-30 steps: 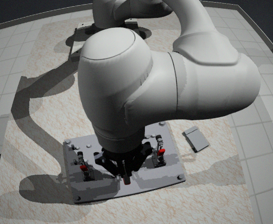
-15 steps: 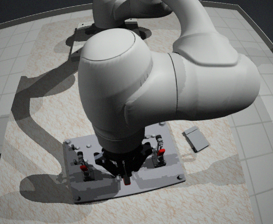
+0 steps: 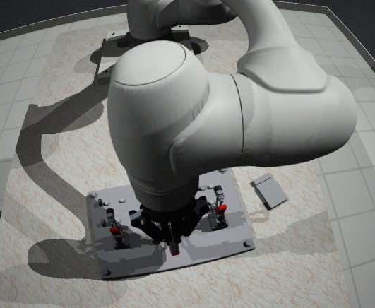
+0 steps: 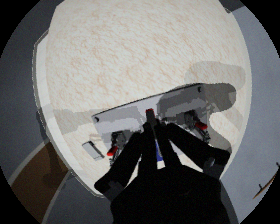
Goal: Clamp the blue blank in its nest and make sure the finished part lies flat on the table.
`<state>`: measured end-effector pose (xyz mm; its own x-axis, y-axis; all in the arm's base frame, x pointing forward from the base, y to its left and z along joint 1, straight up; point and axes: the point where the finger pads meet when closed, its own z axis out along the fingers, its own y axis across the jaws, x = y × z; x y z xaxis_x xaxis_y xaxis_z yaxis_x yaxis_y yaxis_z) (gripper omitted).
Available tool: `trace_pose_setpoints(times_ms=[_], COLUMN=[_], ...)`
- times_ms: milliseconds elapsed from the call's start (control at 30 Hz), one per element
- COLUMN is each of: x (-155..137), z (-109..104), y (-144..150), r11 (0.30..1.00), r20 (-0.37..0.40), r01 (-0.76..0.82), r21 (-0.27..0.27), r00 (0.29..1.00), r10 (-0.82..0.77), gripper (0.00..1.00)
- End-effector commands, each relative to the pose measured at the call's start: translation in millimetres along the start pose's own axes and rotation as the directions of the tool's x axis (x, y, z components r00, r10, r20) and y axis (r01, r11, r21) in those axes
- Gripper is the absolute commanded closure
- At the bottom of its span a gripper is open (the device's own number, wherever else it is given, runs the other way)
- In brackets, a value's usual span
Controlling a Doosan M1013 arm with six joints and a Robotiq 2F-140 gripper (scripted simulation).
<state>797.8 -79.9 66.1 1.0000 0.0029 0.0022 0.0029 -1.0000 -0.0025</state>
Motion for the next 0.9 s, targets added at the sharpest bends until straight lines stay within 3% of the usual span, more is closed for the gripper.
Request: trace_pose_setpoints(times_ms=[0, 867], x=[0.0, 0.0], z=[-0.2, 3.3], y=[0.0, 0.0], r11=[1.0, 1.0], r20=[0.0, 0.0], r01=[0.0, 0.0], r21=[0.0, 0.0], r00=[1.0, 1.0], r10=[0.0, 0.0], gripper=[1.0, 1.0])
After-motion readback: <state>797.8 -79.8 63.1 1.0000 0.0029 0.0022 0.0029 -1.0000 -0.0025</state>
